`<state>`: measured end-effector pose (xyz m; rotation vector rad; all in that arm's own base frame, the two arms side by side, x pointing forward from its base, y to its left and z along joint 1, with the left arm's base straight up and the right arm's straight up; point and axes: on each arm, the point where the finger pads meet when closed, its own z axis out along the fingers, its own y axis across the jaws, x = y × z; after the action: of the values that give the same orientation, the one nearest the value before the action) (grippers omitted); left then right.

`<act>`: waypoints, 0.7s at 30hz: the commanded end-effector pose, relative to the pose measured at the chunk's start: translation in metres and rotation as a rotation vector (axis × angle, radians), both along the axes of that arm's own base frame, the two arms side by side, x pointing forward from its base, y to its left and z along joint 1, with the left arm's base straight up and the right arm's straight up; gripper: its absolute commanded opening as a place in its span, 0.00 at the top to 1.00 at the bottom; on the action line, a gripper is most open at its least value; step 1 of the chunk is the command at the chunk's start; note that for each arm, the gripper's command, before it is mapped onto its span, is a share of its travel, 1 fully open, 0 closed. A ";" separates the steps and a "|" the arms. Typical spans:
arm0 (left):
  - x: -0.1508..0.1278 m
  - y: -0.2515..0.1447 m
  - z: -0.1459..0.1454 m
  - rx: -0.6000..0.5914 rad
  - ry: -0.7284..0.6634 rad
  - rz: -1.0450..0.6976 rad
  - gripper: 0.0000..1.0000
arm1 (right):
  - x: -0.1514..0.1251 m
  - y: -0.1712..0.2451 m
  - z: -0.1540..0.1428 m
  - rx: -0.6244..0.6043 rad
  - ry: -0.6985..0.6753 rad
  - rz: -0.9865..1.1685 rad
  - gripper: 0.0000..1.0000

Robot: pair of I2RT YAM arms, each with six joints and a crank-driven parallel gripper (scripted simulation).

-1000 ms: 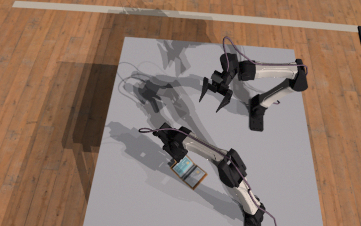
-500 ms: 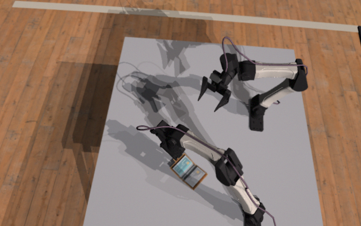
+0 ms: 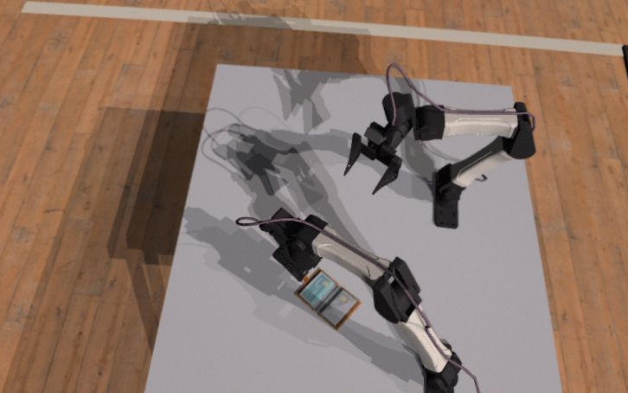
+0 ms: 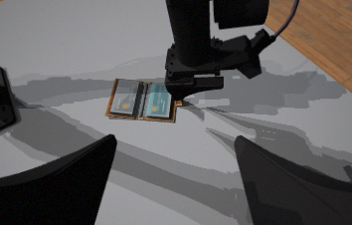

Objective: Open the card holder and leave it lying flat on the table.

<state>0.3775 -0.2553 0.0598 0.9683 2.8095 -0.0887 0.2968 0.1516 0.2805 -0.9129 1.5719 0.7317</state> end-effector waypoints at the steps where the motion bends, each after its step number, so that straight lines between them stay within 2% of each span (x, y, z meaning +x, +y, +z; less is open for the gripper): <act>1: 0.009 -0.011 0.032 -0.076 -0.087 -0.003 0.40 | -0.003 0.002 -0.008 -0.001 0.032 0.000 0.00; 11: 0.006 -0.001 0.057 -0.193 -0.225 -0.008 0.40 | -0.003 0.002 -0.008 -0.001 0.032 0.000 0.00; 17: -0.007 0.012 0.067 -0.254 -0.302 -0.009 0.40 | -0.008 0.010 0.002 0.019 -0.003 0.051 0.00; 21: -0.028 0.029 0.073 -0.312 -0.377 -0.010 0.40 | -0.021 0.022 0.007 0.032 -0.030 0.140 0.00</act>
<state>0.3436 -0.2230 0.1071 0.8608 2.5445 -0.2307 0.2886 0.1611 0.2825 -0.9468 1.5478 0.7823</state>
